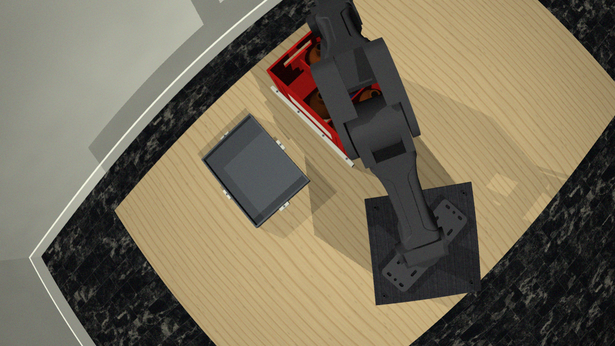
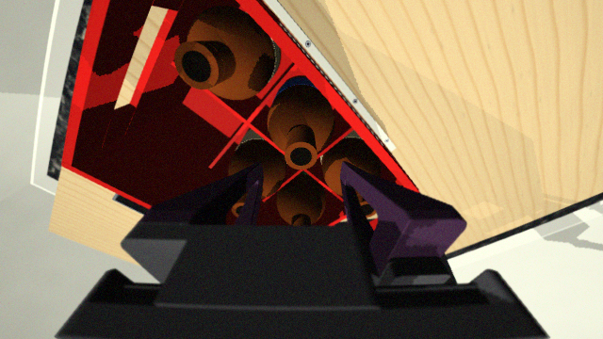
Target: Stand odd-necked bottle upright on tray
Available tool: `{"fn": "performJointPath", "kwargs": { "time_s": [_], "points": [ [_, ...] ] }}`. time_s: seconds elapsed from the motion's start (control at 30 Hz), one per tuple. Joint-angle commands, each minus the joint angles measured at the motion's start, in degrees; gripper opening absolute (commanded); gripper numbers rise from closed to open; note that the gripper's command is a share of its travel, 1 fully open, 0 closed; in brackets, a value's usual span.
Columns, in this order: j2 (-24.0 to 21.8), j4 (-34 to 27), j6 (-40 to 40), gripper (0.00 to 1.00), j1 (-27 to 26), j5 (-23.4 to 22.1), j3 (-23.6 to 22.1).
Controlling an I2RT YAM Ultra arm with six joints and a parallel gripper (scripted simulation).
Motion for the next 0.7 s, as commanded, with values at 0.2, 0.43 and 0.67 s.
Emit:
{"fn": "performJointPath", "kwargs": {
  "time_s": [0.2, 0.43, 0.67],
  "points": [
    [-0.8, 1.6, 0.3, 0.61, 0.0, -0.1, -1.2],
    [0.8, 2.8, 0.6, 0.61, 0.6, -0.1, -1.8],
    [2.1, 4.3, 0.8, 0.61, 0.7, -0.1, -1.4]
  ]
}}
